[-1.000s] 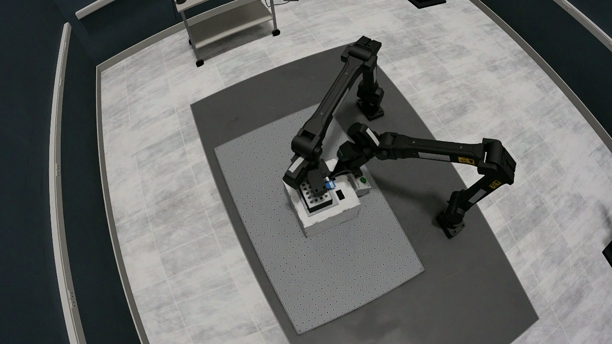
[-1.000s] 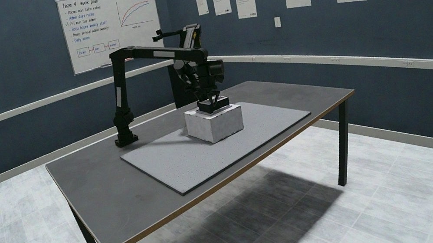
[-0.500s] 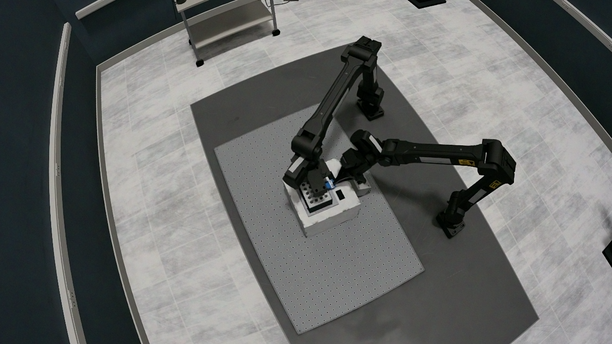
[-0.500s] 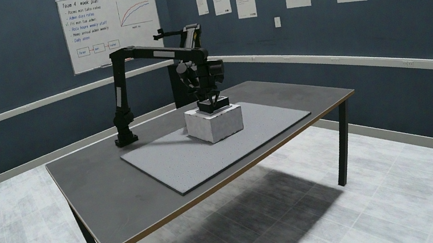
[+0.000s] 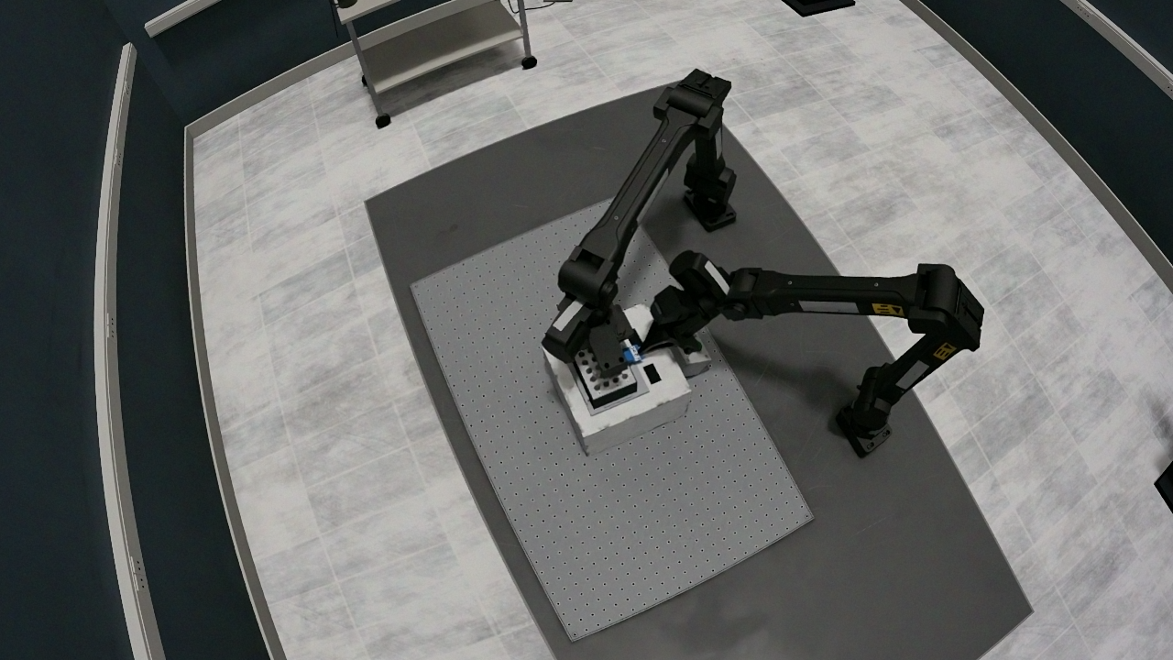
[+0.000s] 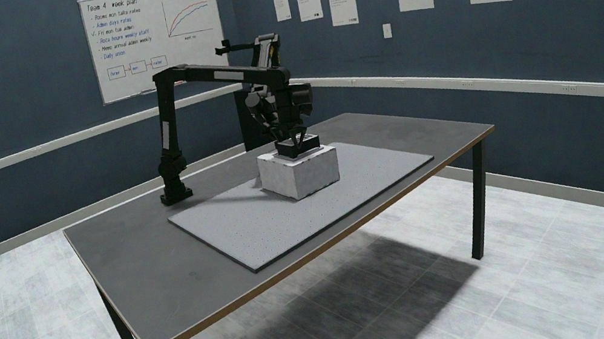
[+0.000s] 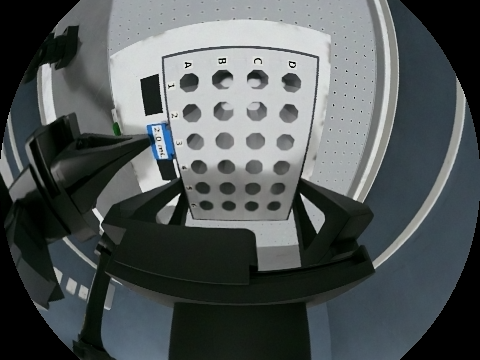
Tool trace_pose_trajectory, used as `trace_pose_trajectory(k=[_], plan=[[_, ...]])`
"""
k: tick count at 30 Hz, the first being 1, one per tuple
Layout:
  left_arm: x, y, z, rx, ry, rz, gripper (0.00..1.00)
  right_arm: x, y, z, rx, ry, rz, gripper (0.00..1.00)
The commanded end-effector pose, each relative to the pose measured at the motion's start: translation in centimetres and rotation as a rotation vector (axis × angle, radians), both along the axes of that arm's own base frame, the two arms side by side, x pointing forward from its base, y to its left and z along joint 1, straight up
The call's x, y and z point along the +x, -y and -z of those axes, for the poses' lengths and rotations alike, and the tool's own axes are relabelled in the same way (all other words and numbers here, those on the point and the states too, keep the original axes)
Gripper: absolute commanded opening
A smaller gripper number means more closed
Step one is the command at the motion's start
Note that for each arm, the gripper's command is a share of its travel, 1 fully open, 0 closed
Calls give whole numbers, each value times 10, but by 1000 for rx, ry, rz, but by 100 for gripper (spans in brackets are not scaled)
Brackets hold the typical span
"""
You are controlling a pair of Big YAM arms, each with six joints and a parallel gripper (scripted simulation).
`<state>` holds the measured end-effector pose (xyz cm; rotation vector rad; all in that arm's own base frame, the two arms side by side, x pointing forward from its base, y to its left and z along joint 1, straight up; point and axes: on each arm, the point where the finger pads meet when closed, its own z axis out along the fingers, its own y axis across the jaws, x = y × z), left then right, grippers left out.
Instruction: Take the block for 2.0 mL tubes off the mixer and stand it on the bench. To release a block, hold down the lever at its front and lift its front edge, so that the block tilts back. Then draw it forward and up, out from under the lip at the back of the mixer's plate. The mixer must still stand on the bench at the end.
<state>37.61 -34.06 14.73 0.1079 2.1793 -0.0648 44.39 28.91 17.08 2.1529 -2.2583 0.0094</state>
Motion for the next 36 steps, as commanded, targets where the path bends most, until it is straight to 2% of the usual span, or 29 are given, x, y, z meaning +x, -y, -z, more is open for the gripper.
trace_pose_trajectory(k=[1, 6, 17, 36], plan=[[9, -7, -6, 7, 2, -13, 0, 19, -8, -36, 53, 82, 12, 0], [6, -7, -10, 8, 2, -7, 0, 19, -8, -36, 53, 82, 12, 0], [0, 9, 1, 6, 3, 21, 0, 19, -8, -36, 53, 82, 12, 0], [-2, 5, 11, 43, -23, 19, 0, 19, -8, -36, 53, 82, 12, 0]])
